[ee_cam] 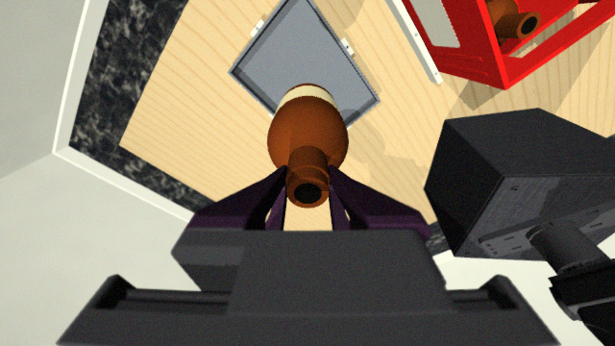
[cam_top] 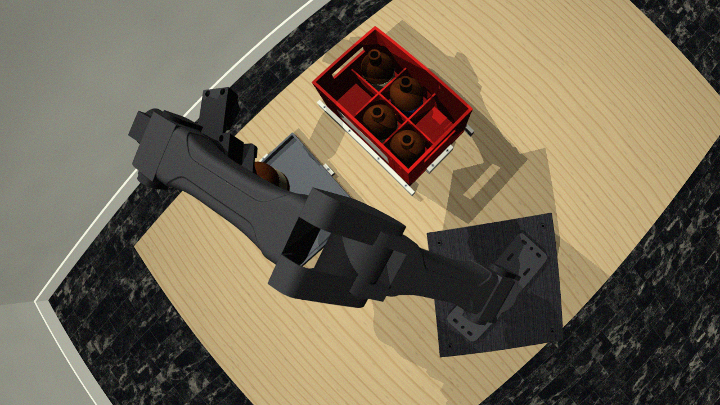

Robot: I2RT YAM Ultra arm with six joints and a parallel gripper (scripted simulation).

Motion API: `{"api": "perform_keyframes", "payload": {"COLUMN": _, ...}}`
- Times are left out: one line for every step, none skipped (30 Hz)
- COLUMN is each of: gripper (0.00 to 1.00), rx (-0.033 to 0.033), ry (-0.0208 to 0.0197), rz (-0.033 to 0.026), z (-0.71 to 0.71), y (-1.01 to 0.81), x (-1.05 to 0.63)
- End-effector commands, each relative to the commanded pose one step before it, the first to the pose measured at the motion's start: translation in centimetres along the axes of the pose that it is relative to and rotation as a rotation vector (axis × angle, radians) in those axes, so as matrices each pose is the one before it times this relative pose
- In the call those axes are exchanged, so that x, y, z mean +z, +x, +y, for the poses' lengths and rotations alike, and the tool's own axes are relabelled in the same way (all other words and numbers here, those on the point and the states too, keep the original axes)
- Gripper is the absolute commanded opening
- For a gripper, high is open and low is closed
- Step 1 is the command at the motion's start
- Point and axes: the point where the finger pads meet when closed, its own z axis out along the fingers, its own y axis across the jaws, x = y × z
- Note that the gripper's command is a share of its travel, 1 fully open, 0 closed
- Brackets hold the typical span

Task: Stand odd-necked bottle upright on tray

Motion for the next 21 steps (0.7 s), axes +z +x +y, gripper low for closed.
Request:
{"api": "perform_keyframes", "payload": {"gripper": 0.00, "rx": -0.00377, "ry": -0.03544, "rz": -0.03169, "z": 0.373, "y": 0.017, "x": -1.025}}
{"api": "perform_keyframes", "payload": {"gripper": 0.00, "rx": -0.00112, "ry": 0.00000, "rz": 0.00025, "z": 0.024, "y": 0.050, "x": 0.149}}
{"api": "perform_keyframes", "payload": {"gripper": 0.00, "rx": -0.00118, "ry": 0.00000, "rz": 0.00026, "z": 0.024, "y": 0.052, "x": 0.155}}
{"api": "perform_keyframes", "payload": {"gripper": 0.00, "rx": -0.00026, "ry": -0.00001, "rz": 0.00006, "z": 0.005, "y": 0.012, "x": 0.157}}
{"api": "perform_keyframes", "payload": {"gripper": 0.00, "rx": 0.00030, "ry": -0.00001, "rz": -0.00005, "z": -0.003, "y": -0.010, "x": 0.166}}
{"api": "perform_keyframes", "payload": {"gripper": 0.00, "rx": 0.00148, "ry": -0.00002, "rz": -0.00028, "z": -0.026, "y": -0.057, "x": 0.167}}
{"api": "perform_keyframes", "payload": {"gripper": 0.00, "rx": 0.00171, "ry": -0.00003, "rz": -0.00033, "z": -0.030, "y": -0.066, "x": 0.172}}
{"api": "perform_keyframes", "payload": {"gripper": 0.00, "rx": 0.00134, "ry": -0.00002, "rz": -0.00024, "z": -0.021, "y": -0.050, "x": 0.185}}
{"api": "perform_keyframes", "payload": {"gripper": 0.00, "rx": 0.00045, "ry": -0.00001, "rz": -0.00007, "z": -0.006, "y": -0.014, "x": 0.193}}
{"api": "perform_keyframes", "payload": {"gripper": 0.00, "rx": -0.00077, "ry": 0.00000, "rz": 0.00018, "z": 0.017, "y": 0.035, "x": 0.208}}
{"api": "perform_keyframes", "payload": {"gripper": 0.00, "rx": 0.00000, "ry": 0.00000, "rz": 0.00000, "z": 0.000, "y": 0.000, "x": 0.000}}
{"api": "perform_keyframes", "payload": {"gripper": 0.00, "rx": 0.00000, "ry": 0.00000, "rz": 0.00000, "z": 0.000, "y": 0.000, "x": 0.000}}
{"api": "perform_keyframes", "payload": {"gripper": 0.00, "rx": -0.00627, "ry": -0.02689, "rz": -0.01298, "z": 0.732, "y": -0.187, "x": -0.546}}
{"api": "perform_keyframes", "payload": {"gripper": 0.00, "rx": 0.00186, "ry": 0.02687, "rz": 0.01378, "z": -0.690, "y": 0.353, "x": 0.968}}
{"api": "perform_keyframes", "payload": {"gripper": 0.00, "rx": -0.00033, "ry": 0.00000, "rz": 0.00022, "z": 0.020, "y": 0.043, "x": 0.232}}
{"api": "perform_keyframes", "payload": {"gripper": 0.00, "rx": 0.00052, "ry": -0.00002, "rz": -0.00006, "z": -0.005, "y": -0.012, "x": 0.231}}
{"api": "perform_keyframes", "payload": {"gripper": 0.00, "rx": 0.00125, "ry": -0.00003, "rz": -0.00025, "z": -0.021, "y": -0.051, "x": 0.238}}
{"api": "perform_keyframes", "payload": {"gripper": 0.00, "rx": 0.00138, "ry": -0.00003, "rz": -0.00027, "z": -0.025, "y": -0.056, "x": 0.242}}
{"api": "perform_keyframes", "payload": {"gripper": 0.00, "rx": 0.00118, "ry": -0.00003, "rz": -0.00023, "z": -0.020, "y": -0.048, "x": 0.253}}
{"api": "perform_keyframes", "payload": {"gripper": 0.00, "rx": 0.00073, "ry": -0.00002, "rz": -0.00014, "z": -0.012, "y": -0.029, "x": 0.260}}
{"api": "perform_keyframes", "payload": {"gripper": 0.00, "rx": -0.00036, "ry": -0.00001, "rz": 0.00009, "z": 0.008, "y": 0.016, "x": 0.273}}
